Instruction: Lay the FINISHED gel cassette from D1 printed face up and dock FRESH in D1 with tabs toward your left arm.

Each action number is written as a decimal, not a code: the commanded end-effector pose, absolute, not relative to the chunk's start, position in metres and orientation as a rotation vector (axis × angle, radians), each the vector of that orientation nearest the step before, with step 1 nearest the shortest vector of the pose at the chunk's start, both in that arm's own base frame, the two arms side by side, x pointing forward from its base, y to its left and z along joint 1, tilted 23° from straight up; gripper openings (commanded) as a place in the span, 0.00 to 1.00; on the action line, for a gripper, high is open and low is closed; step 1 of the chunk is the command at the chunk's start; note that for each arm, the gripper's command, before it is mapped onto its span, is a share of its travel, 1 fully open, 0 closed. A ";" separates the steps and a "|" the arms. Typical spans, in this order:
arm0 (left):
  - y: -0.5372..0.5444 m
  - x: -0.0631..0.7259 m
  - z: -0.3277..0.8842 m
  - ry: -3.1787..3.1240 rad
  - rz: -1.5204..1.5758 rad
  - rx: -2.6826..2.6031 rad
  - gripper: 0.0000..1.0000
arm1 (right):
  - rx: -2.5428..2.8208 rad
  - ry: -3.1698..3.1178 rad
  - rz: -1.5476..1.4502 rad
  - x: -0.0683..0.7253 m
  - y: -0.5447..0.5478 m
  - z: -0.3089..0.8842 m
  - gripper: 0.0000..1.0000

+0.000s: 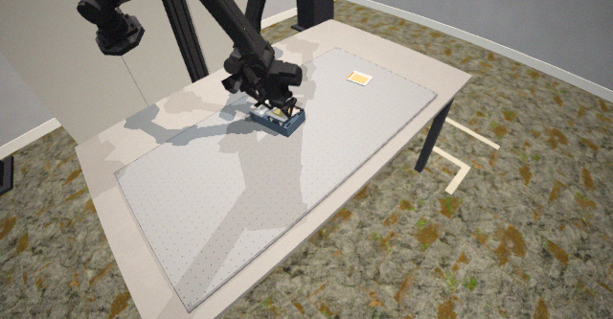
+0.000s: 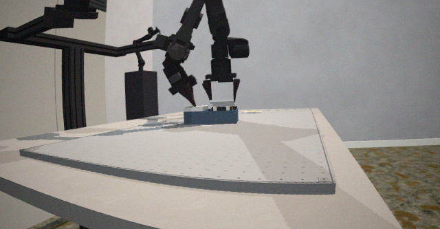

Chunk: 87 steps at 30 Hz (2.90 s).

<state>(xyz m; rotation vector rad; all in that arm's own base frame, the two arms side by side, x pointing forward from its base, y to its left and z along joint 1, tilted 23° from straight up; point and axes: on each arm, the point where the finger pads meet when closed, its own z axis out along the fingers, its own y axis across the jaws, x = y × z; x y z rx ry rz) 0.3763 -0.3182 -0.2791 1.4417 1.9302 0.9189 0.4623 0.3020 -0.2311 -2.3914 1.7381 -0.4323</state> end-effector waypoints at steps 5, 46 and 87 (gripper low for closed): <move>-0.275 0.360 -0.340 1.998 0.955 1.539 0.00 | -2.371 1.757 -0.429 0.470 0.302 -0.225 0.00; -0.275 0.360 -0.340 1.998 0.955 1.539 0.00 | -2.379 1.758 -0.426 0.470 0.302 -0.231 0.00; -0.275 0.360 -0.340 1.998 0.955 1.539 0.00 | -2.385 1.751 -0.427 0.472 0.301 -0.238 0.00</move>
